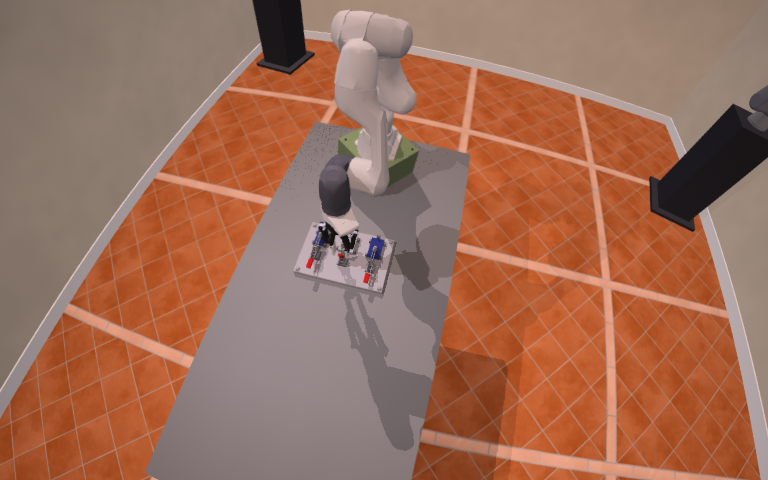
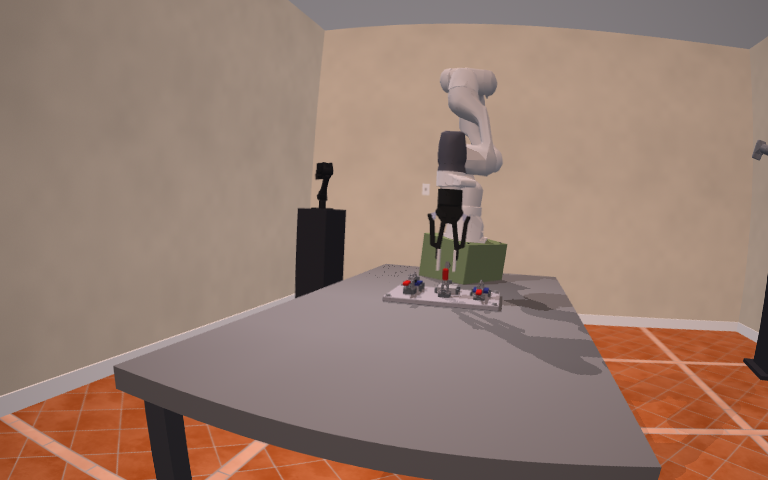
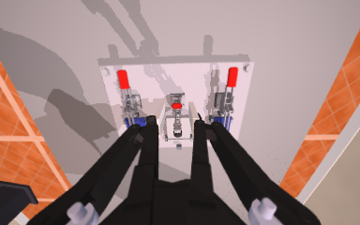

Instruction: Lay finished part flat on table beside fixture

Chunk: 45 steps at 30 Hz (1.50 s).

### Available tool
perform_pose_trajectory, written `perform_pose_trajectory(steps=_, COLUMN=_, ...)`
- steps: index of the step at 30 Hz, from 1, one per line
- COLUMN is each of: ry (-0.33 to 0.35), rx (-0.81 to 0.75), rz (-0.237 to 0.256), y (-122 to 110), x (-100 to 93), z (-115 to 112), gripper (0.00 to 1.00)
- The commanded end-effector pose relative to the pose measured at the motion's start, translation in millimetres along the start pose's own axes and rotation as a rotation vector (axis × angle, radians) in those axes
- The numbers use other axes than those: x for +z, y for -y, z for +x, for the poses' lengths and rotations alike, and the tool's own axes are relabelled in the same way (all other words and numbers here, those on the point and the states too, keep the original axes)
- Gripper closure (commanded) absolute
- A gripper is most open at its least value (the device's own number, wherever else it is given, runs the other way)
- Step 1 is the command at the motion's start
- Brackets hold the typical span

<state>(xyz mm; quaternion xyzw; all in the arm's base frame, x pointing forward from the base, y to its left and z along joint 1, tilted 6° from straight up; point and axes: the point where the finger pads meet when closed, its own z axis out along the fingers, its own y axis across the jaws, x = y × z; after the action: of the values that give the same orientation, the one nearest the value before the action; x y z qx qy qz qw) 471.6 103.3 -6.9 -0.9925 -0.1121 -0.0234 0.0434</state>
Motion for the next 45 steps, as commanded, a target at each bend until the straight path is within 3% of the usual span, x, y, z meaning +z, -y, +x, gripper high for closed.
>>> perform_pose_trajectory(steps=1, ry=-0.004, rx=0.0, rz=-0.001, y=-0.1, x=-0.3, z=2.0, gripper=0.72)
perform_pose_trajectory(steps=11, ry=-0.004, rx=0.0, rz=-0.001, y=-0.1, x=1.5, z=2.2, gripper=0.72)
perform_pose_trajectory(steps=28, ry=-0.004, rx=0.0, rz=-0.001, y=-0.2, x=26.8, z=4.2, gripper=0.72)
perform_pose_trajectory(steps=45, ry=-0.004, rx=0.0, rz=-0.001, y=-0.2, x=27.8, z=4.2, gripper=0.72)
